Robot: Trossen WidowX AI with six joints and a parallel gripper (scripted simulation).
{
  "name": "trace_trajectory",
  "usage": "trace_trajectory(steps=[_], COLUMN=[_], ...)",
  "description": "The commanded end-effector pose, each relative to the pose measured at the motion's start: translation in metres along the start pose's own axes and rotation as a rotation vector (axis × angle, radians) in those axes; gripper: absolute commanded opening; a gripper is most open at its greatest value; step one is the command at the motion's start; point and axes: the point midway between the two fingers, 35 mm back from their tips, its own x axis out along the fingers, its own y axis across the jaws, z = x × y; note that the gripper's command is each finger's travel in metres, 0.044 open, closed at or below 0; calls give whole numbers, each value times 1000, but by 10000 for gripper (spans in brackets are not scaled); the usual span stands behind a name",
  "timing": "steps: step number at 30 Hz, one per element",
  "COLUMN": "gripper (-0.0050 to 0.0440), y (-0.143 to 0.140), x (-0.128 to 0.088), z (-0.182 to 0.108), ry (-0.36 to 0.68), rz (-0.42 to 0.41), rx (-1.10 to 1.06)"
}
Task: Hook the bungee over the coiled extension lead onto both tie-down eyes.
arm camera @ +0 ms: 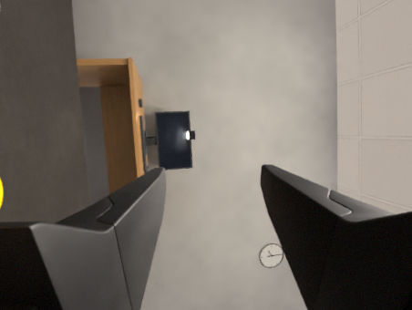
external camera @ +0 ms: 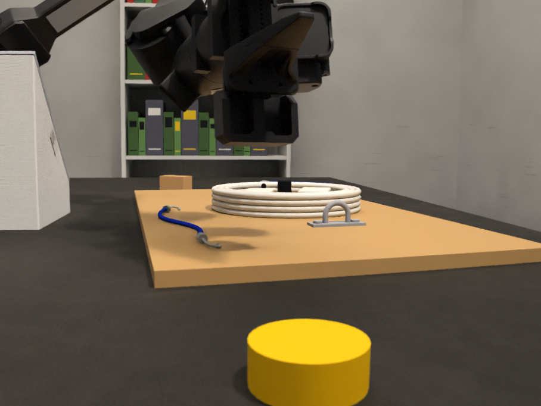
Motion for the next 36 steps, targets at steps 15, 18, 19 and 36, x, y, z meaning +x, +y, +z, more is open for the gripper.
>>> trace_trajectory(steps=[15,18,19,36], gripper=[211,187,163,150], y=[-7,-7,-7,32], x=[0,1,2,19], z=[5,6,7,-3], ry=[-10,-11,-14,54], rz=[-13,-10,-7,271], rx=[11,15,23,168])
